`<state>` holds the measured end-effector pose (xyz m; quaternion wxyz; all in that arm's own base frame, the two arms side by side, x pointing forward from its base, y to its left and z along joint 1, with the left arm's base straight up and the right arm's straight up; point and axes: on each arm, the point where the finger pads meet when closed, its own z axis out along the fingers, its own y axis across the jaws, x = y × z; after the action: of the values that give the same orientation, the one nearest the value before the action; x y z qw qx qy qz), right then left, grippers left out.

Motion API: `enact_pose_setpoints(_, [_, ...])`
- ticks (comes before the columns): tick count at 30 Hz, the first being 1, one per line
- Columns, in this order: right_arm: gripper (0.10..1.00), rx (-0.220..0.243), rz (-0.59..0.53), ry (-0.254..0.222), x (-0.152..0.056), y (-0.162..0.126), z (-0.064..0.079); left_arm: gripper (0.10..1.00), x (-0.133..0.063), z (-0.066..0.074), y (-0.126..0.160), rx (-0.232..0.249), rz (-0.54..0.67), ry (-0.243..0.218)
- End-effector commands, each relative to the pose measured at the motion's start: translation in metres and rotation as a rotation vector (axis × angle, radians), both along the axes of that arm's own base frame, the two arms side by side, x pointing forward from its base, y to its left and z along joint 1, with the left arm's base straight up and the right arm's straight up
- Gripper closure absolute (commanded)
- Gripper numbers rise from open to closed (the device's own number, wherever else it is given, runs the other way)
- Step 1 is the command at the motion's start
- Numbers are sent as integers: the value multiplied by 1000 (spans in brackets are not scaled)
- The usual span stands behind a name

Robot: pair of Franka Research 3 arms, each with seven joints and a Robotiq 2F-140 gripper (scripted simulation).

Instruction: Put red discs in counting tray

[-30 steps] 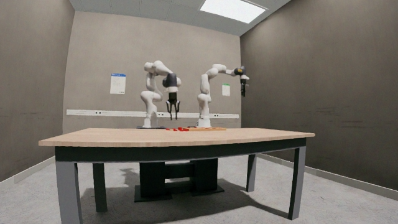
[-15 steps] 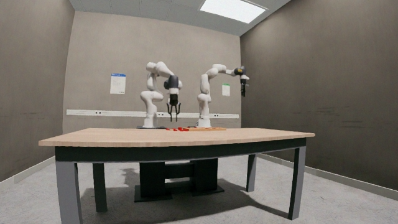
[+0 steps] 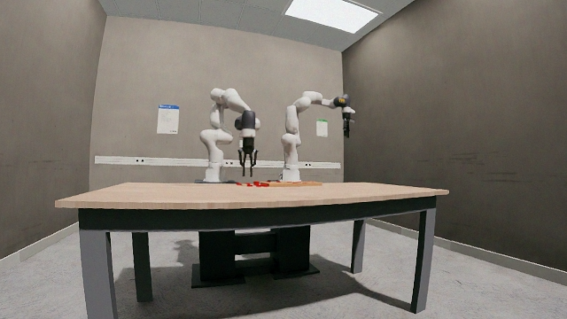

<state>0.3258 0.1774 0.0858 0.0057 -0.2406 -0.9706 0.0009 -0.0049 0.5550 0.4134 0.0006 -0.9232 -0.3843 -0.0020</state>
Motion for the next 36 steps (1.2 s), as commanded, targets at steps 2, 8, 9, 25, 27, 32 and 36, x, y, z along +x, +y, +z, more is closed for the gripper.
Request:
enact_pose_setpoints(2, [747, -1, -52, -11, 4, 1, -6, 98, -1, 0, -1, -3, 8, 3])
enact_pose_setpoints(8, [747, -1, -52, -11, 4, 2, -16, 98, -1, 0, -1, -3, 8, 3])
enact_pose_setpoints(9, [747, -1, -52, -11, 4, 2, -18, 98, -1, 0, -1, -3, 8, 3])
enact_pose_setpoints(25, [747, -1, -52, -11, 4, 1, -36, 98, -1, 0, -1, -3, 8, 3])
enact_pose_setpoints(27, [747, -1, -52, -11, 4, 1, -38, 98, -1, 0, -1, -3, 8, 3])
enact_pose_setpoints(32, [747, -1, -52, -11, 4, 1, -41, 98, -1, 0, -1, -3, 8, 3])
enact_pose_setpoints(36, [747, -1, -52, -11, 4, 1, -43, 98, -1, 0, -1, -3, 8, 3])
